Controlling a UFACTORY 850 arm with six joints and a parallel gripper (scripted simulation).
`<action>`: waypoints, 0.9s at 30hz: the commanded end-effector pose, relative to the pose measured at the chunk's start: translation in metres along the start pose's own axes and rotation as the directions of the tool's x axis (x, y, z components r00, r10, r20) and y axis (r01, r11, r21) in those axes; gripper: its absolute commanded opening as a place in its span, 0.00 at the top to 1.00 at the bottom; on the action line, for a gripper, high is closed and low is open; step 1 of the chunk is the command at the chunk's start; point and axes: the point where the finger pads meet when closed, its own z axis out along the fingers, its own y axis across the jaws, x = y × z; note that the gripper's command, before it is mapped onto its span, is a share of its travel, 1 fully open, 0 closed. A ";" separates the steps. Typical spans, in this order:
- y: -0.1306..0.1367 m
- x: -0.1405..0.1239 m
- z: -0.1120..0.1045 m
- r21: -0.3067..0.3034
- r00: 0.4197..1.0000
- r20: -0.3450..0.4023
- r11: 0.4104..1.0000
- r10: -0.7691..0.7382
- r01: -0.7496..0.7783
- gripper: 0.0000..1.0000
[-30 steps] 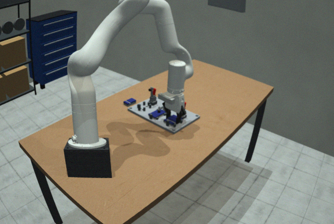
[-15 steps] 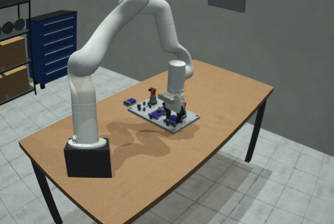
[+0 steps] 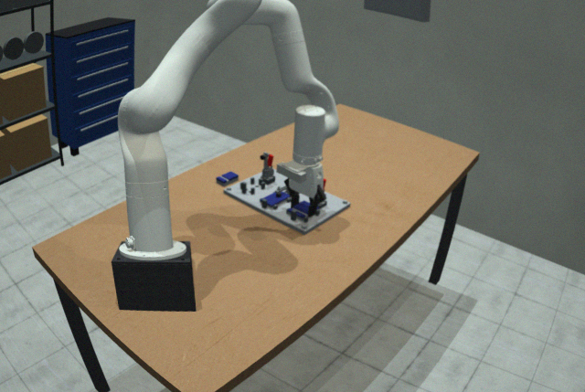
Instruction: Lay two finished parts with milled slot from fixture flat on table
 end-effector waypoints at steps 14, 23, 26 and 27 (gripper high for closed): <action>0.000 -0.001 -0.001 0.000 1.000 0.001 1.000 0.000 0.000 1.00; 0.000 -0.001 -0.004 0.000 1.000 0.001 1.000 0.000 0.000 1.00; 0.000 -0.001 -0.006 0.000 1.000 0.001 1.000 0.000 0.000 1.00; 0.000 -0.001 -0.007 0.000 1.000 0.001 1.000 0.000 0.000 1.00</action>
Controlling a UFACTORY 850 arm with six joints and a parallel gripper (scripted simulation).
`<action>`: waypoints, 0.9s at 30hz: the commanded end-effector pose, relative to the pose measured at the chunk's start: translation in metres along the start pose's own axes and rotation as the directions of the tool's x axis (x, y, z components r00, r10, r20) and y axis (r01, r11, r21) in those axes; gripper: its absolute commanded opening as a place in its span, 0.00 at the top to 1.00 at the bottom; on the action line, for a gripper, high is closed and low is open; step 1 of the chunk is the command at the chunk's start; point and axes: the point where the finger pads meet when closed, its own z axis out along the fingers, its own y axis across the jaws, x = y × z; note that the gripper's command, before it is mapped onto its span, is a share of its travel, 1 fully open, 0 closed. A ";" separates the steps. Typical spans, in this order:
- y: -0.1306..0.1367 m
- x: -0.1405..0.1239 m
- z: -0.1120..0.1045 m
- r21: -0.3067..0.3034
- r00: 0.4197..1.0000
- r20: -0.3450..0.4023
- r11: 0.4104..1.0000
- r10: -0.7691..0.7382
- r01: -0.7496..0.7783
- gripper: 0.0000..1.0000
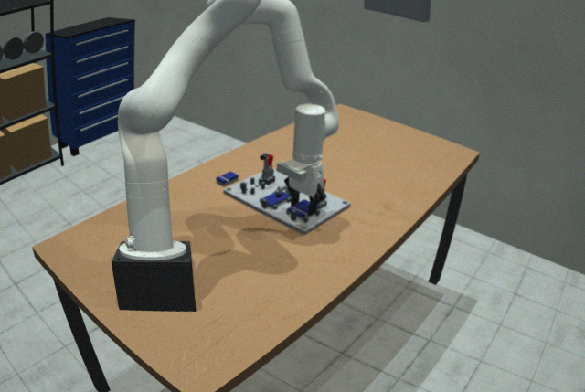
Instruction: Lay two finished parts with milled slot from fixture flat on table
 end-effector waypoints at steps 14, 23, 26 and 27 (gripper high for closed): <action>0.000 -0.001 -0.015 0.000 1.000 0.001 1.000 0.000 0.000 1.00; 0.000 -0.001 -0.025 0.000 1.000 0.001 1.000 0.000 0.000 1.00; 0.000 -0.001 -0.026 0.000 1.000 0.001 1.000 0.000 0.000 1.00; 0.000 -0.001 -0.027 0.000 1.000 0.001 1.000 0.000 0.000 1.00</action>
